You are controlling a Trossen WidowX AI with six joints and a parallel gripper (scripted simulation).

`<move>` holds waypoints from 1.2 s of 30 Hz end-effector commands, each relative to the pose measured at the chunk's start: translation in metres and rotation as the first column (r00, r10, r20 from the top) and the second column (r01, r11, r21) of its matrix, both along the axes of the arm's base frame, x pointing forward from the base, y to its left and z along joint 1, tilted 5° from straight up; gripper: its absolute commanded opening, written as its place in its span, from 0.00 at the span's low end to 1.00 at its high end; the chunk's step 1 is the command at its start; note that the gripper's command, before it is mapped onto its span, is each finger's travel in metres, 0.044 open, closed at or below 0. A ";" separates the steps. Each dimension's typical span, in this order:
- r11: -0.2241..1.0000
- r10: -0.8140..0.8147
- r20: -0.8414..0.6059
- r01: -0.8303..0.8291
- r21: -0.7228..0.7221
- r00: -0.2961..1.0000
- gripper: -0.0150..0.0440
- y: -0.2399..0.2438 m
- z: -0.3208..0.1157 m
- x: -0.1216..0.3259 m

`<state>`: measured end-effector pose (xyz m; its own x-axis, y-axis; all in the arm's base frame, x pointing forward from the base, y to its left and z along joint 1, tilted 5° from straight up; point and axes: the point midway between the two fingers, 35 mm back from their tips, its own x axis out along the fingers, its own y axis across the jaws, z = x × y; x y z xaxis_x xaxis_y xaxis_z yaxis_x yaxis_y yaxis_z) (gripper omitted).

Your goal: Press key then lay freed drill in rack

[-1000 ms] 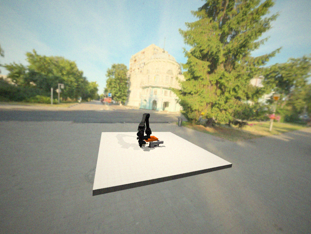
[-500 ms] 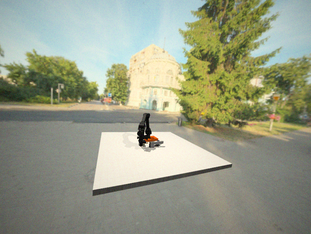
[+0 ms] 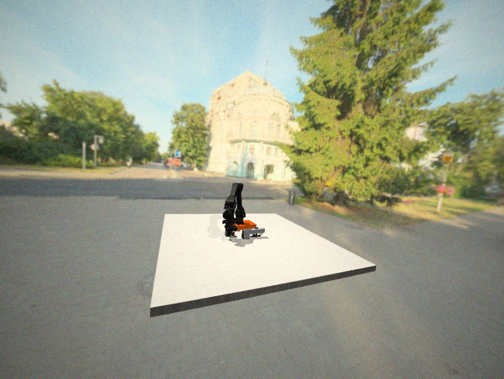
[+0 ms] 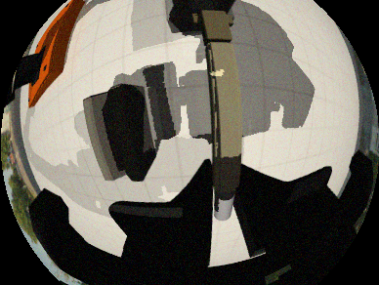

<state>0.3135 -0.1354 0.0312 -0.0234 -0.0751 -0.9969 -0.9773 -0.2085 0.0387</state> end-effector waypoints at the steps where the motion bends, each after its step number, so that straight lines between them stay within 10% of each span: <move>1: 1.000 -0.003 0.002 0.003 -0.004 1.000 0.25 0.000 0.003 0.000; 36: 1.000 -0.003 0.002 0.003 -0.004 1.000 0.25 0.003 0.022 -0.001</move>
